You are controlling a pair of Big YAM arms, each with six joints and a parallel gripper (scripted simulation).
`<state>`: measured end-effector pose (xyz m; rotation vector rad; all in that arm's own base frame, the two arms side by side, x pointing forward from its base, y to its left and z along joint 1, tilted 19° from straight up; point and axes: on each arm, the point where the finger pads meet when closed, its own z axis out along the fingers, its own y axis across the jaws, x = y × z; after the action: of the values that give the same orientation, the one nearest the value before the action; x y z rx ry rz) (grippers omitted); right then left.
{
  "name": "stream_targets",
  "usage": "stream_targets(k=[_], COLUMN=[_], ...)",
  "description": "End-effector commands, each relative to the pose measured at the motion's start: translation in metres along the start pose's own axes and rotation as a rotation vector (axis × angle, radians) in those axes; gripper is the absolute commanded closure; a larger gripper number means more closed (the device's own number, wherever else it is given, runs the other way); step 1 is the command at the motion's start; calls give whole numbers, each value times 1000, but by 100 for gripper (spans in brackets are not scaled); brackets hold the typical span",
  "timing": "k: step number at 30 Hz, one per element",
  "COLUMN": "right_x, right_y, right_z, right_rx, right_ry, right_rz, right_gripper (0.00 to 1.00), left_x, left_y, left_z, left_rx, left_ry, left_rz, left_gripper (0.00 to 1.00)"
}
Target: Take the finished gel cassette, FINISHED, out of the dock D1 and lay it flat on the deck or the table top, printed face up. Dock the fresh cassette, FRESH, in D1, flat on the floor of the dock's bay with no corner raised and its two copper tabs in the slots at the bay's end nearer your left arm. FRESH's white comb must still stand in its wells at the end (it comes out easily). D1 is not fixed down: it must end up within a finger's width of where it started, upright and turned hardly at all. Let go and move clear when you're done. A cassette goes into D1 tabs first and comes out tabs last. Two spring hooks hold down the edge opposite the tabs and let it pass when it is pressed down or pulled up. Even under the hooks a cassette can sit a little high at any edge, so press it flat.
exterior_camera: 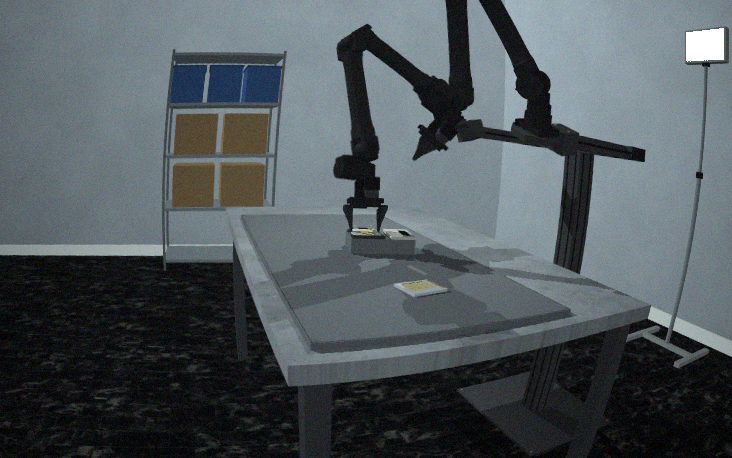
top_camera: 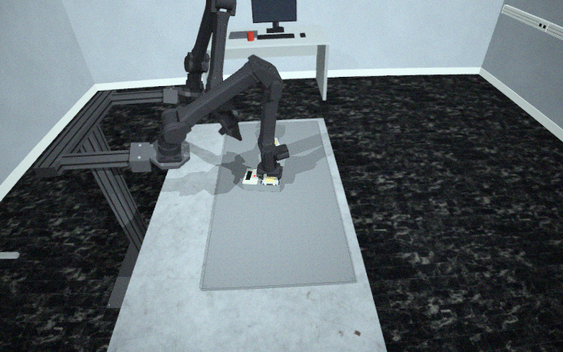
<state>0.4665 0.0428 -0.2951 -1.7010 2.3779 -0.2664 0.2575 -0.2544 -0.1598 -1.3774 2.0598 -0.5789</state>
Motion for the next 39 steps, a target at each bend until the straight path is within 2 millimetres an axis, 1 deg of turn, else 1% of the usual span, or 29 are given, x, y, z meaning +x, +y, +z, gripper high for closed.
stream_targets(k=[1,3,5,7,22,24,39], right_x=[-4,-4,-4,-4,-4,-4,-4], right_y=[-3,-3,-3,-3,-3,-3,-3], right_z=[-2,-2,-2,-2,-2,-2,-2], right_rx=[5,5,5,5,5,5,5], right_ry=[-11,-11,-11,-11,-11,-11,-11], right_rz=[-3,-3,-3,-3,-3,-3,-3], right_gripper=[100,100,100,100,100,100,100], left_x=[11,11,1,1,-74,-74,-149], left_y=[-12,-12,-13,-13,-18,-18,-22], left_z=[-8,-8,-9,-9,-13,-13,-18], left_rx=[-45,-45,-81,-81,-290,-290,-491], left_ry=[-146,-146,-152,-151,2,2,162], left_rz=[-233,-233,-217,-215,208,208,638], left_gripper=[100,100,100,100,100,100,100])
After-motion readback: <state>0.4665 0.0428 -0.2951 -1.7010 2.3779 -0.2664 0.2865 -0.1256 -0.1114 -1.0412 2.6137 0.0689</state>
